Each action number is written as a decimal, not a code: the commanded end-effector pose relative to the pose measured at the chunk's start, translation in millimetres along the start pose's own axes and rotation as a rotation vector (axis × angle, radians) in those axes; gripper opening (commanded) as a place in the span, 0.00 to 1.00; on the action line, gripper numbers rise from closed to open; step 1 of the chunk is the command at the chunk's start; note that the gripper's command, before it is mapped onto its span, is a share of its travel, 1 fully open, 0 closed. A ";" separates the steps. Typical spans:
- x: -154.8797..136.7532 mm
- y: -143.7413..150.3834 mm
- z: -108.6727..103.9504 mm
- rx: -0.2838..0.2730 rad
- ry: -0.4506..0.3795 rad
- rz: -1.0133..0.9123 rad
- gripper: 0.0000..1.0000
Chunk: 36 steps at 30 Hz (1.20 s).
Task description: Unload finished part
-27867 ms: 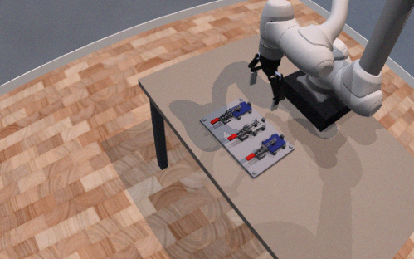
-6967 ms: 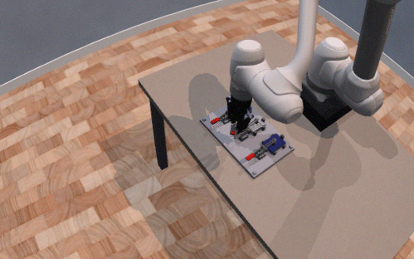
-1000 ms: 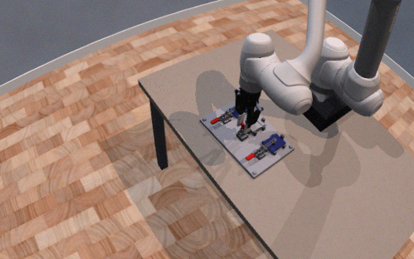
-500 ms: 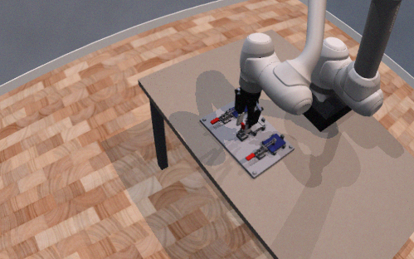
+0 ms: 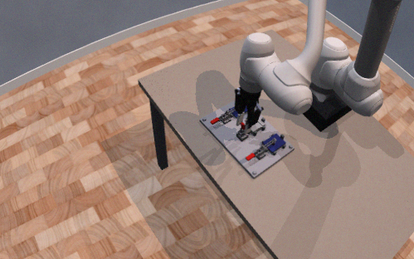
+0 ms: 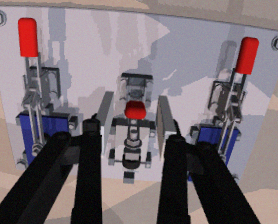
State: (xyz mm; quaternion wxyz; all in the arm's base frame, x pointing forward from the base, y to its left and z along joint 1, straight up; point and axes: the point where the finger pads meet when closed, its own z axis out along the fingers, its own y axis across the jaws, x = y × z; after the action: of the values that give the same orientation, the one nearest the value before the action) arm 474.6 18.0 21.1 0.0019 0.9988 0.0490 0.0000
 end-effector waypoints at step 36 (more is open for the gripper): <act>0.0 0.0 -49.6 0.000 0.000 0.000 0.28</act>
State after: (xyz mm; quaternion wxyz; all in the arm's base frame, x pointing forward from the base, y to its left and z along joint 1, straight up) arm 474.6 18.2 70.6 0.0019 0.9988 0.0490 0.0000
